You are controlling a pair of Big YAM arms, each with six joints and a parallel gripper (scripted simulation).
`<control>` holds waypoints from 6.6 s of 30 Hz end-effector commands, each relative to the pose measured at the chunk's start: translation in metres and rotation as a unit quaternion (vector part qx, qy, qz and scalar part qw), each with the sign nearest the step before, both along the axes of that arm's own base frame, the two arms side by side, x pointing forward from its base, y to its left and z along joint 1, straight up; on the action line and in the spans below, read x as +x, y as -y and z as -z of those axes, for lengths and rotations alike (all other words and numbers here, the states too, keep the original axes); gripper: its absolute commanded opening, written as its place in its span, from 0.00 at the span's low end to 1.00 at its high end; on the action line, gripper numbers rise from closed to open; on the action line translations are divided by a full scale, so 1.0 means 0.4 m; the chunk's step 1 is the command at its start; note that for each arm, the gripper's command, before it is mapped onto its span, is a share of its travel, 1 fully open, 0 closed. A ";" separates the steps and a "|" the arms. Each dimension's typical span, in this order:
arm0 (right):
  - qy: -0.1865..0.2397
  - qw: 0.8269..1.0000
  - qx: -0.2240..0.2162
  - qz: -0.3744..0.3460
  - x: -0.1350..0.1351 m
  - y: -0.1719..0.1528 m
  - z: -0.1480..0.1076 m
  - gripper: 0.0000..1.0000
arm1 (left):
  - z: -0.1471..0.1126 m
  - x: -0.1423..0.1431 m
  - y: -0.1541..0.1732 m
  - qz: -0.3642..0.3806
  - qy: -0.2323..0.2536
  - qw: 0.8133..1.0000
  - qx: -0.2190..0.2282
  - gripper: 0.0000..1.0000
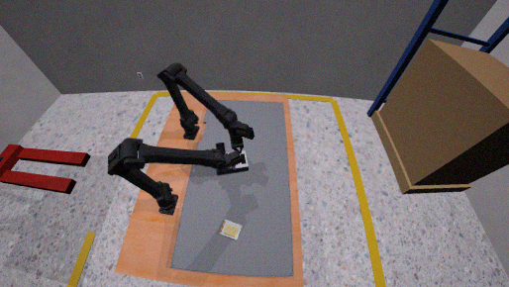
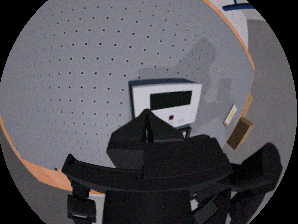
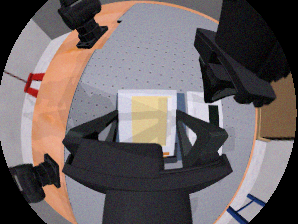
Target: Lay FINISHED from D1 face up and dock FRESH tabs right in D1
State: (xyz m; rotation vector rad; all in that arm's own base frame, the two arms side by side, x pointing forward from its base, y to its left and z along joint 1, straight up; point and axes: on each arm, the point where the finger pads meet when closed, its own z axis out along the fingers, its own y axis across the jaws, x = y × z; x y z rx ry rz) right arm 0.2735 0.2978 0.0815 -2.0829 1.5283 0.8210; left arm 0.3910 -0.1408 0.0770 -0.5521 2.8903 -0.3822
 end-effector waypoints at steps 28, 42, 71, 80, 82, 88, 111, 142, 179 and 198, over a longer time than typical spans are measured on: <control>-0.002 1.000 -0.003 0.001 0.011 0.026 0.011 0.00 | 0.151 -0.078 -0.037 0.000 -0.070 0.997 0.028 0.00; -0.001 1.000 -0.007 0.002 0.012 0.028 0.014 0.00 | 0.151 -0.078 -0.037 0.000 -0.070 0.997 0.028 0.00; 0.004 1.000 -0.024 0.004 0.009 0.027 0.021 0.00 | 0.151 -0.078 -0.037 0.000 -0.070 0.997 0.028 0.00; 0.005 0.999 -0.033 0.005 0.008 0.026 0.024 0.00 | 0.151 -0.078 -0.037 0.000 -0.070 0.997 0.028 0.00; 0.005 0.999 -0.034 0.006 0.007 0.026 0.025 0.00 | 0.151 -0.078 -0.037 0.000 -0.070 0.997 0.028 0.00; 0.006 0.999 -0.042 0.007 0.007 0.026 0.026 0.00 | 0.151 -0.078 -0.037 0.000 -0.070 0.997 0.028 0.00; 0.007 0.998 -0.064 0.010 0.006 0.024 0.033 0.00 | 0.151 -0.078 -0.037 0.000 -0.070 0.997 0.028 0.00; 0.012 0.995 -0.094 0.011 0.003 0.022 0.043 0.00 | 0.151 -0.078 -0.037 0.000 -0.070 0.997 0.028 0.00; 0.019 0.991 -0.128 0.010 0.001 0.021 0.054 0.00 | 0.151 -0.078 -0.037 0.000 -0.070 0.997 0.028 0.00; 0.037 0.994 -0.107 -0.001 0.000 0.002 0.027 0.00 | 0.151 -0.078 -0.037 0.000 -0.070 0.997 0.028 0.00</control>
